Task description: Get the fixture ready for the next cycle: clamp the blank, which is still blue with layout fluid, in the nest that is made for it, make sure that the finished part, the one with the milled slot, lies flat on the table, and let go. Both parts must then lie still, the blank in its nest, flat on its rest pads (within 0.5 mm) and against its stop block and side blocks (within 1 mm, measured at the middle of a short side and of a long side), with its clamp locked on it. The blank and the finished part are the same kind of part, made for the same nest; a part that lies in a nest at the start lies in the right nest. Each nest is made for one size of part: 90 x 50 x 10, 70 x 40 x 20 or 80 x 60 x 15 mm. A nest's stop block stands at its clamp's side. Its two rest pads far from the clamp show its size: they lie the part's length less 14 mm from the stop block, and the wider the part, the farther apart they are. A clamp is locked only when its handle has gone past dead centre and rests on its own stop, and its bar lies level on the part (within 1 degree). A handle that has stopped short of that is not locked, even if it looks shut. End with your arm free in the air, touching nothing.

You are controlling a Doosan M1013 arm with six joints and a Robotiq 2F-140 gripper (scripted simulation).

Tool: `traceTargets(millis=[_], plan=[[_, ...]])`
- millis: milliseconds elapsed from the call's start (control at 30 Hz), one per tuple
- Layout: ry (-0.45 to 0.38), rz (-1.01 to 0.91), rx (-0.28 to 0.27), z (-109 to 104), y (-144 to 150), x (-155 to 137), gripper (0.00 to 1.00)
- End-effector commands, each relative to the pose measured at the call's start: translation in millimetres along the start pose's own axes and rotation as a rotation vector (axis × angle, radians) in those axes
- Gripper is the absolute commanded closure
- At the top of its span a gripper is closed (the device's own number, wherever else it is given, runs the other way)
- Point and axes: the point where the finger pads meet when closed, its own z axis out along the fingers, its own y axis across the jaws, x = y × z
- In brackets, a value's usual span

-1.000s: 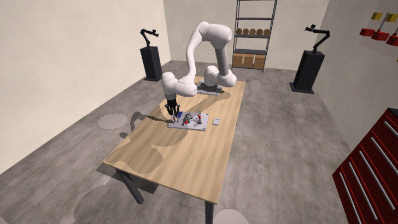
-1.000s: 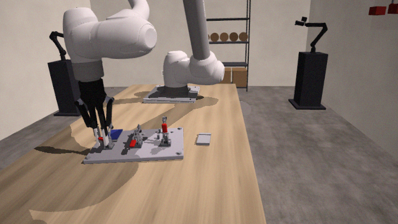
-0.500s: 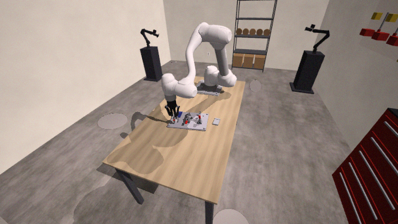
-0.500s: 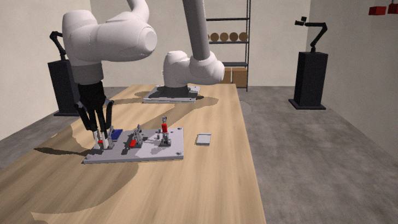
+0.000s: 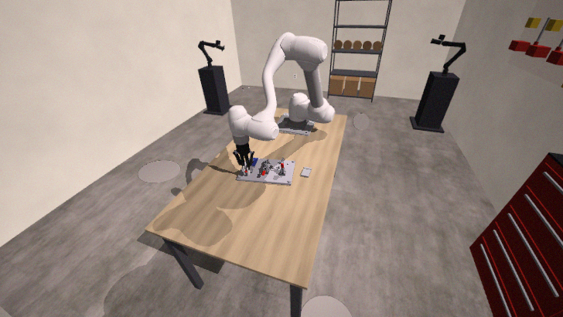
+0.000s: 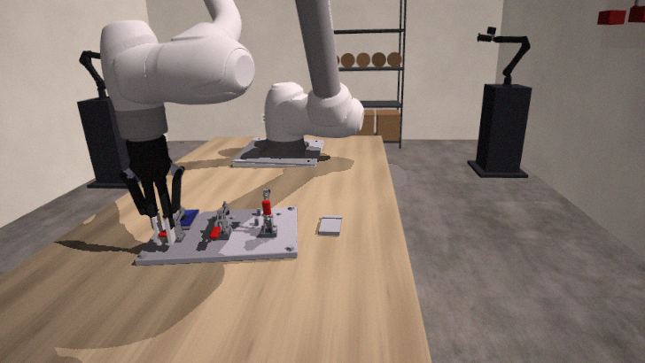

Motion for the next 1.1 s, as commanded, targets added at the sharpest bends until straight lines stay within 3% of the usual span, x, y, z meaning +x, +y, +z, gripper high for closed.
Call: traceTargets(millis=[0, 1067], plan=[[-0.001, 0.0, 0.0, 1.6, 0.0, 0.0, 1.0], [-0.001, 0.0, 0.0, 6.2, 0.0, 1.9, 1.0]])
